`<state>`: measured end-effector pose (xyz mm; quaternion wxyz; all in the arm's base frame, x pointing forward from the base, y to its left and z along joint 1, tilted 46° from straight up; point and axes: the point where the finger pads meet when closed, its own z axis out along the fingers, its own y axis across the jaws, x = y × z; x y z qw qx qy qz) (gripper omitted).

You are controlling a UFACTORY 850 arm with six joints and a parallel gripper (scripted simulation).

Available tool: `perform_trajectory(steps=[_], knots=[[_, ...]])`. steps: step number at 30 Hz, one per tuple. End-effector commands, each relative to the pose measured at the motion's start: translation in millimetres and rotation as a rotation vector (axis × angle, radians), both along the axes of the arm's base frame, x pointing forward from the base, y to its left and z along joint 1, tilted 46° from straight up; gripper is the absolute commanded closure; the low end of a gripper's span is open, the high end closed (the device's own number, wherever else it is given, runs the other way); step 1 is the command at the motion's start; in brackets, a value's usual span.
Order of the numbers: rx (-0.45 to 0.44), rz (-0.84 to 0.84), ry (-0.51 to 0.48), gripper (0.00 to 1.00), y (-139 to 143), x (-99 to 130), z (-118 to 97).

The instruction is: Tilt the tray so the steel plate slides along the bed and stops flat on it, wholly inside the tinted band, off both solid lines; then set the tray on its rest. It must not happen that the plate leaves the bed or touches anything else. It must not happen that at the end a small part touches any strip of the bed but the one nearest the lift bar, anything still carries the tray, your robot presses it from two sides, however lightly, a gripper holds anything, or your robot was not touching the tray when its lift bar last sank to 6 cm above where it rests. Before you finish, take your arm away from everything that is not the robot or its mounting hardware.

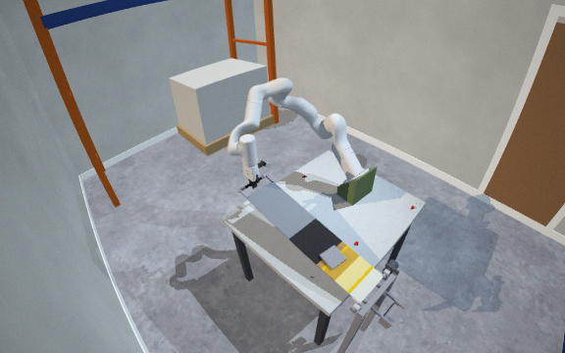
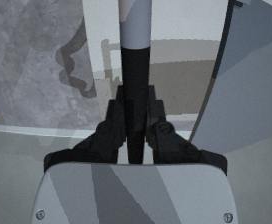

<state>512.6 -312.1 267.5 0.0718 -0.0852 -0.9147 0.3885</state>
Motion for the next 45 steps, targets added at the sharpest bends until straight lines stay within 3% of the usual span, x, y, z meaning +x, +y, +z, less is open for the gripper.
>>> perform_trajectory(steps=[1, 7, 13, 18, 23, 29, 35, 40, 45], knots=[[0.000, 0.001, -0.004, 1.00, 50.4, 14.3, 31.6], [0.000, 0.001, -0.004, 1.00, -12.7, -1.9, -8.1], [0.000, 0.001, -0.004, 1.00, -9.3, -1.0, -5.7], [0.000, 0.001, -0.004, 1.00, 49.7, 14.1, 31.3], [0.000, 0.001, -0.004, 1.00, -9.3, -1.0, -5.7], [0.000, 0.001, -0.004, 1.00, -13.4, -2.0, -8.6], [0.000, 0.001, -0.004, 1.00, 49.5, 14.0, 31.1], [0.000, 0.001, -0.004, 1.00, -9.5, -1.0, -5.9], [0.000, 0.001, -0.004, 1.00, -13.6, -2.1, -8.7]])
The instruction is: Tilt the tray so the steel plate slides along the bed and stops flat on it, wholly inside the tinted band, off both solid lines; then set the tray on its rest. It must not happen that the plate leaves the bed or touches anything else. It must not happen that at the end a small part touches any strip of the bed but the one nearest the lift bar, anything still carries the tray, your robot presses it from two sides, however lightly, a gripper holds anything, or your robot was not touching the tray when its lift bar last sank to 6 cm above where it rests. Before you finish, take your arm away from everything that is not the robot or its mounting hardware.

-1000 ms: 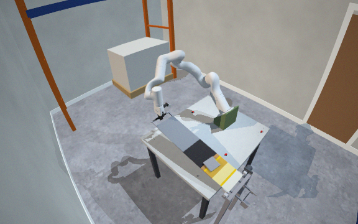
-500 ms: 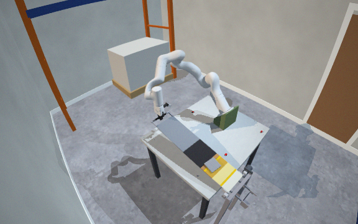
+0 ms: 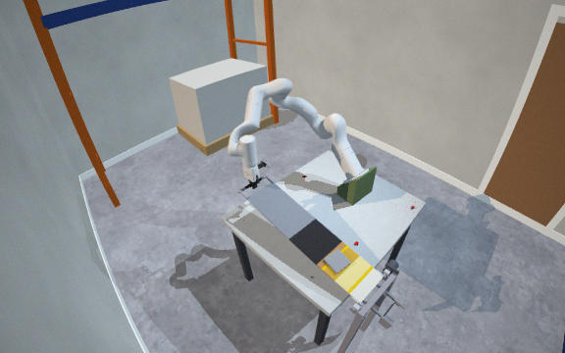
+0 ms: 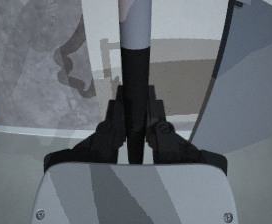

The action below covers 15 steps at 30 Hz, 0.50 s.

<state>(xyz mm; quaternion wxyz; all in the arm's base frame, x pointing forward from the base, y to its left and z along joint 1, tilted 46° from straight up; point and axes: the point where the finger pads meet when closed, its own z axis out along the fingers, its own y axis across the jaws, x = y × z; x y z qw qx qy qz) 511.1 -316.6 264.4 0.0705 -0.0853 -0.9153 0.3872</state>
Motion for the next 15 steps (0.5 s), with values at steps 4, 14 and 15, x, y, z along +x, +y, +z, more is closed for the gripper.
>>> perform_trajectory(steps=[4, 14, 15], knots=[[-0.003, 0.000, -0.001, 1.00, 21.9, 7.3, 14.9], [-0.003, 0.000, -0.001, 1.00, -9.3, -0.7, -5.8], [-0.003, 0.000, -0.001, 1.00, -9.3, -0.7, -5.8]])
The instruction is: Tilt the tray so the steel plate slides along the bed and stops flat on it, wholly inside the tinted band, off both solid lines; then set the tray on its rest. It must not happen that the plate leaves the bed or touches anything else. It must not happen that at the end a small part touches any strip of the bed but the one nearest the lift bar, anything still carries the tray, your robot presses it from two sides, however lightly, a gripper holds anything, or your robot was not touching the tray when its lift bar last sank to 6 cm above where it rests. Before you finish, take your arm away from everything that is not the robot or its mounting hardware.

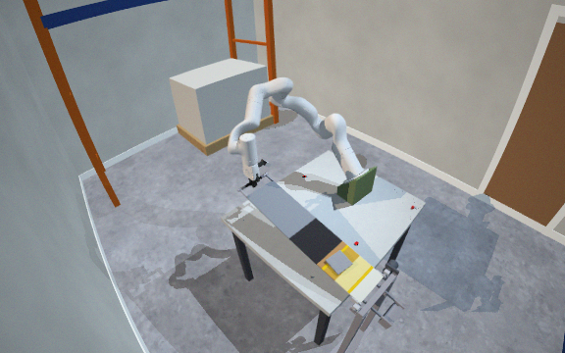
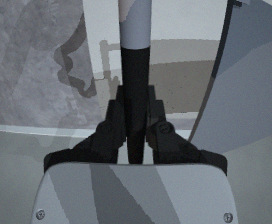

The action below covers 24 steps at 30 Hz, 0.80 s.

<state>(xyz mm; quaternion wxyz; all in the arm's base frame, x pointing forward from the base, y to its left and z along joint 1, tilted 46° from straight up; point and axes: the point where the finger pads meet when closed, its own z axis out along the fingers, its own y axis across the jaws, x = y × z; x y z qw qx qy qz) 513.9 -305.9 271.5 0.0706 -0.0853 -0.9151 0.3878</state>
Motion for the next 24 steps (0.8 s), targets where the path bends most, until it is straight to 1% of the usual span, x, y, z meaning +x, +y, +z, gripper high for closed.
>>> perform_trajectory(steps=[1, 4, 5, 7, 8, 9, 10, 11, 13, 14, 15, 20, 21, 22, 24], knots=[[-0.001, 0.000, -0.001, 1.00, -19.9, -3.5, -12.9], [-0.001, 0.000, -0.001, 1.00, -15.7, -2.4, -10.0], [-0.001, 0.000, -0.001, 1.00, -4.4, 0.5, -2.3], [-0.001, 0.000, -0.001, 1.00, 27.2, 8.6, 17.6], [-0.001, 0.000, -0.001, 1.00, 38.9, 11.6, 24.6], [-0.001, 0.000, -0.001, 1.00, 43.3, 12.7, 27.0], [-0.001, 0.000, -0.001, 1.00, 38.9, 11.6, 24.6], [-0.001, 0.000, -0.001, 1.00, 27.2, 8.6, 17.6], [-0.001, 0.000, -0.001, 1.00, -4.4, 0.5, -2.3], [-0.001, 0.000, -0.001, 1.00, -15.7, -2.4, -10.0], [-0.001, 0.000, -0.001, 1.00, -19.8, -3.5, -12.8], [-0.001, 0.000, -0.001, 1.00, -19.8, -3.5, -12.8], [-0.001, 0.000, -0.001, 1.00, -15.4, -2.4, -9.8], [-0.001, 0.000, -0.001, 1.00, -4.1, 0.6, -2.2], [-0.001, 0.000, -0.001, 1.00, 27.5, 8.7, 17.8]])
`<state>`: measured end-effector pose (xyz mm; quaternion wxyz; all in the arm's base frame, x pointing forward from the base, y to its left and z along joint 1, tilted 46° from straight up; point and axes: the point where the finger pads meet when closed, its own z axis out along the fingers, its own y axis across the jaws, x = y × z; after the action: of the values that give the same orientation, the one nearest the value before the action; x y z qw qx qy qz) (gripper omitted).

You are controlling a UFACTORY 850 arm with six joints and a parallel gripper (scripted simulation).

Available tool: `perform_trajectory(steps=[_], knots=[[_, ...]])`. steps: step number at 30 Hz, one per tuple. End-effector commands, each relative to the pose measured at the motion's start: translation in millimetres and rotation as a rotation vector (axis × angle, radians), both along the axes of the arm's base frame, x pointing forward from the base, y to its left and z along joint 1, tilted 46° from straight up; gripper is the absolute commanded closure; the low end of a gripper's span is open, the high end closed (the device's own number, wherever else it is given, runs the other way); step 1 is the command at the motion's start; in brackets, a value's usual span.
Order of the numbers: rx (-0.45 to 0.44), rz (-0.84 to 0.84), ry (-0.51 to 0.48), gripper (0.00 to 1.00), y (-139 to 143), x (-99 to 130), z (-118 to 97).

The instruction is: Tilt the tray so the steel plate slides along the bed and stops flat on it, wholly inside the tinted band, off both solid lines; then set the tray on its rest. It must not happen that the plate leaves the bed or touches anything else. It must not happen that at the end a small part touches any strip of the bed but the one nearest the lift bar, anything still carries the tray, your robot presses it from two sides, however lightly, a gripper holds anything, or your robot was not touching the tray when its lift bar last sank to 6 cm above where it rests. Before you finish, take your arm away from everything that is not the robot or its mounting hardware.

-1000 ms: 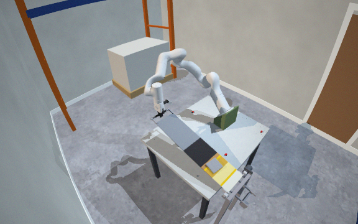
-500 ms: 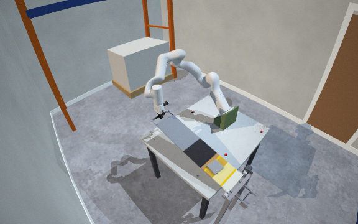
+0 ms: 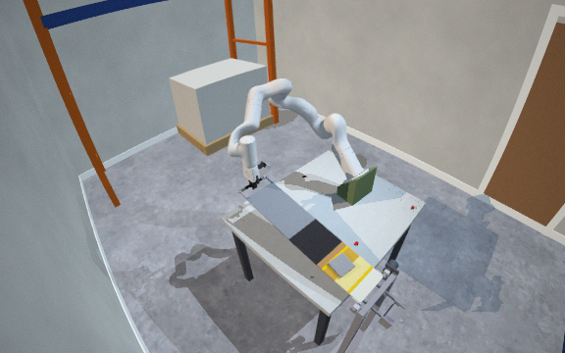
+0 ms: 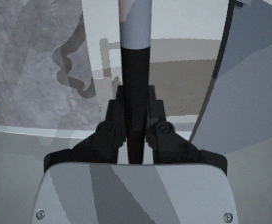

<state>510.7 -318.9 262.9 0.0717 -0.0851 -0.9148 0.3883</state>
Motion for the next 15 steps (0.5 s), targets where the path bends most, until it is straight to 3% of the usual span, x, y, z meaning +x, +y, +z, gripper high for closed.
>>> perform_trajectory(steps=[1, 3, 8, 13, 15], knots=[[0.000, 0.001, -0.003, 1.00, 52.2, 14.8, 33.4], [0.000, 0.001, -0.003, 1.00, 52.2, 14.8, 33.4], [0.000, 0.001, -0.003, 1.00, -6.6, -0.2, -4.0], [0.000, 0.001, -0.003, 1.00, -6.6, -0.2, -4.0], [0.000, 0.001, -0.003, 1.00, 9.1, 3.9, 6.7]])
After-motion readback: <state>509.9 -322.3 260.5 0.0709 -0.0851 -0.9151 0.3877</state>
